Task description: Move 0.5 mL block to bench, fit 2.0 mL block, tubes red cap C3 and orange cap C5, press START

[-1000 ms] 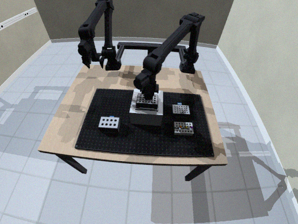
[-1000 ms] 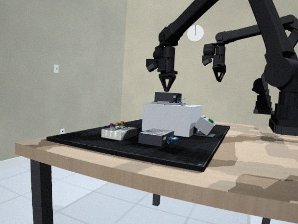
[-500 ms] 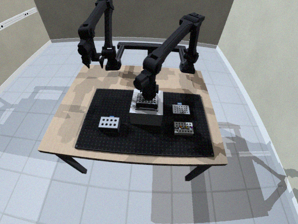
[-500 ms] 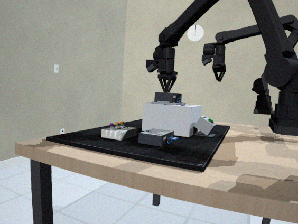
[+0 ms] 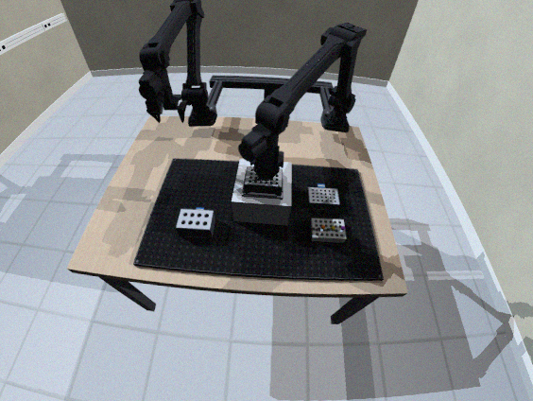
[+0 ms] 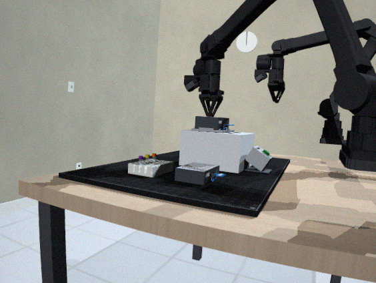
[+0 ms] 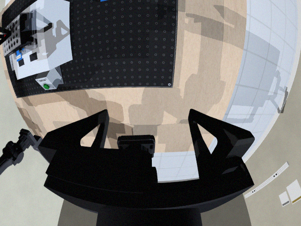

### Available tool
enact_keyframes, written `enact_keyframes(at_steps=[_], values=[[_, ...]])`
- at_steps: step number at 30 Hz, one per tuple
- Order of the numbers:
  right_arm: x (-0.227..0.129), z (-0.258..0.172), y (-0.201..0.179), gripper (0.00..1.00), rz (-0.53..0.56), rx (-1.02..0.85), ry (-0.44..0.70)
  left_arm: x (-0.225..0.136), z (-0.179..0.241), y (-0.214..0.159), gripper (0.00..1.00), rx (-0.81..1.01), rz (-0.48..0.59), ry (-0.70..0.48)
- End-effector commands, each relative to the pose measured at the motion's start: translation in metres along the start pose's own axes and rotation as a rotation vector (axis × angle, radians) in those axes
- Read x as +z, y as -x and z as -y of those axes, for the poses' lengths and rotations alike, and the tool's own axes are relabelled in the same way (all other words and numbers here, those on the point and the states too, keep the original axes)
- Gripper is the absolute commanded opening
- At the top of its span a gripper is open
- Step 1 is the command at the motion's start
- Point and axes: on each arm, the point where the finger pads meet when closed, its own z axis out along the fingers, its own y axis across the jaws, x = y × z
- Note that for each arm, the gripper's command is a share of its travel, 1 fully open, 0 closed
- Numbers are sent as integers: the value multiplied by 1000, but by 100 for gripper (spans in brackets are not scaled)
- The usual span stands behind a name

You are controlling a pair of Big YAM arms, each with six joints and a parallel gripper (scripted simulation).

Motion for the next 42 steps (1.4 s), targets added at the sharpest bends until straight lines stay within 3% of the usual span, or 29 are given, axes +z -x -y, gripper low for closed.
enact_keyframes(at_steps=[1, 5, 6, 18, 29, 38, 42], values=[[-9, 2, 7, 100, 25, 0, 3, 16, 1, 2, 36, 8, -14, 6], [-3, 1, 2, 100, 9, -1, 4, 16, 1, 2, 36, 8, -14, 6], [-1, 1, 1, 100, 5, -1, 4, -30, 14, 13, 36, 17, 53, -41], [-13, 3, 11, 100, 37, 1, 2, -54, 14, 13, 36, 19, 56, -44], [-23, 4, 18, 100, 61, 3, 0, -47, 7, 9, 36, -7, 23, -22], [-26, 4, 21, 100, 71, 3, -1, -74, 6, 18, 36, -17, 60, -48], [-28, 5, 22, 100, 75, 4, -1, -63, 8, 19, 36, -16, 56, -45]])
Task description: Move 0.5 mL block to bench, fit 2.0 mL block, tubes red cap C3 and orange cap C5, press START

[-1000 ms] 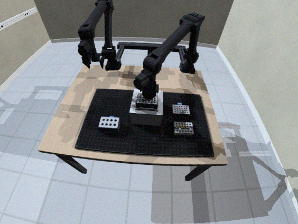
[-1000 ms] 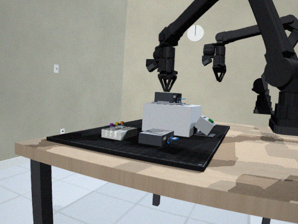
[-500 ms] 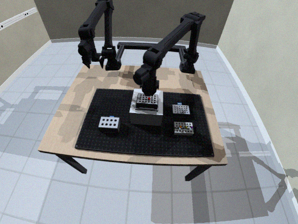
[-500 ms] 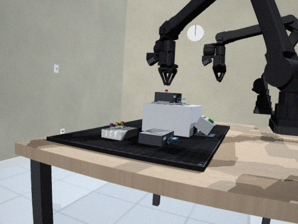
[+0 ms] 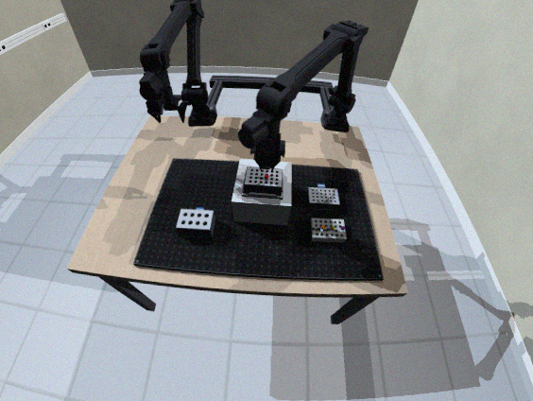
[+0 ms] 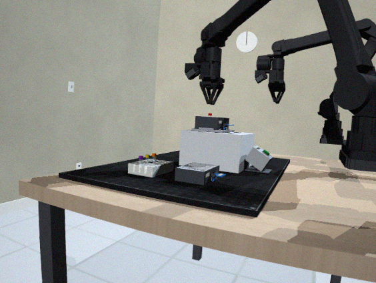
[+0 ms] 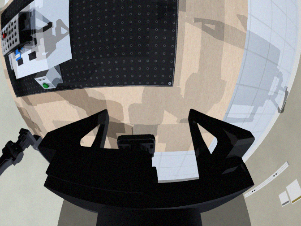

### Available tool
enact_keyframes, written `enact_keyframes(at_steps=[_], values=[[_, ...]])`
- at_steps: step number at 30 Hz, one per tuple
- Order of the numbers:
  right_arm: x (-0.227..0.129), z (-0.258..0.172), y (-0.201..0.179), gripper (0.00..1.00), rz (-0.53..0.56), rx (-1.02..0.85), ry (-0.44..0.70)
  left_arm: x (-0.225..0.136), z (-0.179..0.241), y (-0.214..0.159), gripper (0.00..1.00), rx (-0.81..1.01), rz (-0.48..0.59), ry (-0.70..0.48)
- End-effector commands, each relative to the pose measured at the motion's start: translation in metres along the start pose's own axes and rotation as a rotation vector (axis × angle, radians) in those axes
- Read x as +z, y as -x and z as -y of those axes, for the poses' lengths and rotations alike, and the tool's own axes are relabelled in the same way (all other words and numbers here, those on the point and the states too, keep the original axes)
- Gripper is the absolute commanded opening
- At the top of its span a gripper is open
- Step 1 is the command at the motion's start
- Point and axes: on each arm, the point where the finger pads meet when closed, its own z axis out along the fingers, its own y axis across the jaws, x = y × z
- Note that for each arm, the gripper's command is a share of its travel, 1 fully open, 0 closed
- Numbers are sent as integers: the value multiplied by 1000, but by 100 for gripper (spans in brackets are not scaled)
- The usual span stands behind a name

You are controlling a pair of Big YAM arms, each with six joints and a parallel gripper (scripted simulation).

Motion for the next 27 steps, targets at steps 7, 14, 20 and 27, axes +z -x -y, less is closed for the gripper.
enact_keyframes(at_steps=[7, 14, 20, 27], values=[[-33, 5, 26, 100, 88, 4, -2, 2, 1, 7, 36, -15, -5, -1], [-26, 5, 21, 100, 72, 3, -1, 20, -2, 2, 36, -13, -23, 12], [-20, 4, 16, 100, 57, 2, 1, -11, -3, 8, 36, -5, -11, 3], [-9, 2, 8, 100, 29, 0, 3, -83, -4, 14, 36, -2, 30, -24]])
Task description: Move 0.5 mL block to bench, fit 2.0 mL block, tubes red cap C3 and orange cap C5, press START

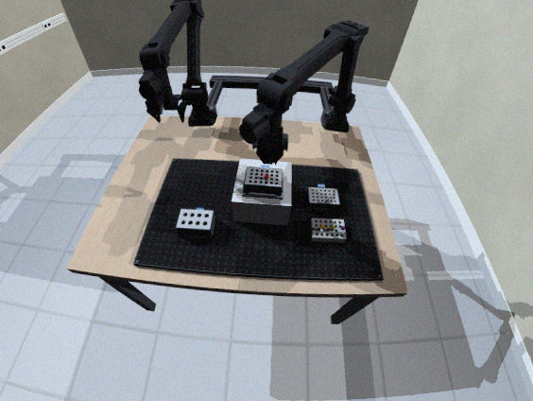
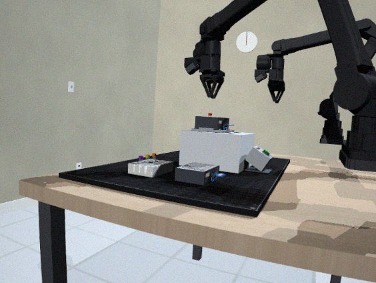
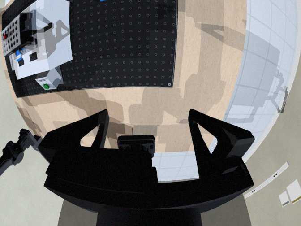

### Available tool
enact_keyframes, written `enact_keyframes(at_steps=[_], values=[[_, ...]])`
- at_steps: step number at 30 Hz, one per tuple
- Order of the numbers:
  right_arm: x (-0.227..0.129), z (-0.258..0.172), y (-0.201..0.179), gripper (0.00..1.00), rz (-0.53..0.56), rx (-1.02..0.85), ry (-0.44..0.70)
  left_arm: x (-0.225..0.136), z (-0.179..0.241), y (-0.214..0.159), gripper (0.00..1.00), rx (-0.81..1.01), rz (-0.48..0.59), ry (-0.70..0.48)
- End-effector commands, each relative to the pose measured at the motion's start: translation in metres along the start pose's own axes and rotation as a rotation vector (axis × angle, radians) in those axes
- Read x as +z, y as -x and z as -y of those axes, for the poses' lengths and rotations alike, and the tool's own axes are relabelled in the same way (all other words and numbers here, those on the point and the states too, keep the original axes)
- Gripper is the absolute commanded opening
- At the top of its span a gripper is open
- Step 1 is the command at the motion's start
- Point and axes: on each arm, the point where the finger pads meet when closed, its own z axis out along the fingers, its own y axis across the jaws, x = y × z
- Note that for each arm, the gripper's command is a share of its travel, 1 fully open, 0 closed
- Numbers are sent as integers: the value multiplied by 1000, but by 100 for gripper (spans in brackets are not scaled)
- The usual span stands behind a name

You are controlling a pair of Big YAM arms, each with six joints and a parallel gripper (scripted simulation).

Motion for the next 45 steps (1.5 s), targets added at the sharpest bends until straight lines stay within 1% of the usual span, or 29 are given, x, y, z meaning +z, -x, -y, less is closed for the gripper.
enact_keyframes(at_steps=[1, 4, 7, 10, 13, 15, 18, 24, 26, 27, 29, 34, 37, 41, 43, 44, 45], values=[[-5, 2, 4, 100, 18, 0, 3, -61, -4, 20, 36, -12, 80, -58], [-1, 1, 0, 100, 7, -1, 4, -55, -27, 34, 36, -16, 92, -53], [-3, 1, 2, 100, 11, -1, 4, -35, -47, 42, 36, -16, 69, -39], [-5, 2, 3, 100, 17, 0, 3, -30, -42, 38, 36, -11, 61, -34], [-9, 2, 7, 100, 29, 0, 2, -21, -48, 37, 36, 16, 49, -26], [-12, 3, 10, 100, 37, 1, 1, -14, -55, 38, 36, 27, 38, -20], [-17, 4, 14, 100, 50, 2, 0, -9, -77, 46, 36, 18, 29, -16], [-23, 4, 18, 100, 65, 3, -1, -22, -120, 69, 36, -16, 54, -24], [-23, 4, 18, 100, 65, 3, -1, -22, -120, 69, 36, -16, 54, -24], [-23, 5, 19, 100, 66, 3, -2, -27, -111, 66, 36, -3, 57, -31], [-24, 5, 19, 100, 68, 3, -2, -36, -113, 66, 36, 7, 63, -41], [-26, 5, 21, 100, 73, 3, -3, -51, -138, 77, 36, 16, 89, -48], [-27, 5, 22, 100, 77, 4, -3, -53, -165, 88, 36, -3, 99, -37], [-29, 6, 23, 100, 81, 4, -3, -45, -191, 99, 36, -21, 82, -40], [-29, 6, 23, 100, 81, 4, -3, -45, -191, 99, 36, -21, 82, -40], [-30, 6, 23, 100, 82, 4, -4, -43, -181, 97, 36, -8, 76, -42], [-30, 6, 23, 100, 83, 4, -4, -41, -182, 99, 36, -3, 72, -40]])
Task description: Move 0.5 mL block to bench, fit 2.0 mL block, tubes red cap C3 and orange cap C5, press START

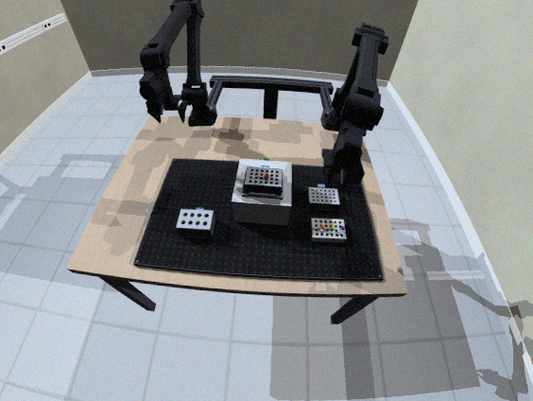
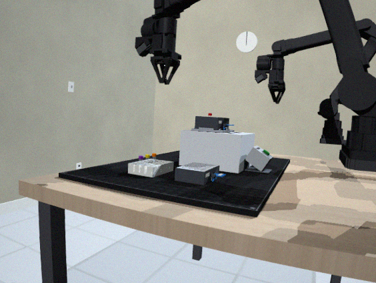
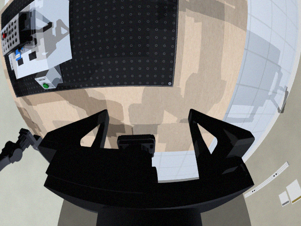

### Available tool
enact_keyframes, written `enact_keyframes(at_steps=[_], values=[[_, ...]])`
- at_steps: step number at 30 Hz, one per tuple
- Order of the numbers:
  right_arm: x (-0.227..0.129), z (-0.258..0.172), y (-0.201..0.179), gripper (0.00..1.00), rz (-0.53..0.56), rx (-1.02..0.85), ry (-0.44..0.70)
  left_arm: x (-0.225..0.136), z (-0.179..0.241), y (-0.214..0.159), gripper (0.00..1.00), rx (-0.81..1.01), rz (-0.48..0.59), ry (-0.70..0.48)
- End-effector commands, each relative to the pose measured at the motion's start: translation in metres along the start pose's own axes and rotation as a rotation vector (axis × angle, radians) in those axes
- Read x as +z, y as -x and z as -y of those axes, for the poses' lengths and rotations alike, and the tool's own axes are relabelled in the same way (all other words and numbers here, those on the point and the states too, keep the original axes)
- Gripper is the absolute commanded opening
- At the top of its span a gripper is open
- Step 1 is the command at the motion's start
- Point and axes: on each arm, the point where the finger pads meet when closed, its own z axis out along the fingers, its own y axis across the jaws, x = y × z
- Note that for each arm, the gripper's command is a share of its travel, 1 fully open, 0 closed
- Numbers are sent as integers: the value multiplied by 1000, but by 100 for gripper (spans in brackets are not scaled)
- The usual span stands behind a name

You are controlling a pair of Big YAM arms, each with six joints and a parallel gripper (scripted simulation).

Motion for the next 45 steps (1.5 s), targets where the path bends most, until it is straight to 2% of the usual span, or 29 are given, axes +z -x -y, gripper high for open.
enact_keyframes(at_steps=[1, 3, 13, 16, 19, 23, 30, 36, 45], values=[[-33, 6, 26, 100, 91, 5, -4, -12, 11, 15, 36, 47, 27, -15], [-34, 6, 26, 100, 93, 5, -5, -9, 6, 21, 36, 59, 30, -15], [-24, 5, 19, 100, 68, 3, -3, 78, -28, 24, 36, 24, -20, 11], [-22, 5, 17, 100, 64, 3, -3, 72, -25, 25, 36, 22, -3, 8], [-18, 4, 14, 100, 53, 2, -2, 81, -15, 20, 36, 28, 11, -5], [-12, 3, 9, 100, 37, 1, -1, 99, -12, 18, 36, 43, 15, -8], [-5, 3, 3, 100, 19, 0, 0, 156, -26, 17, 36, 21, -20, 0], [-12, 4, 9, 100, 38, 1, -1, 162, -27, 25, 36, 17, 6, -5], [-26, 6, 20, 100, 75, 3, -5, 210, -22, 18, 36, 32, -15, 0]])
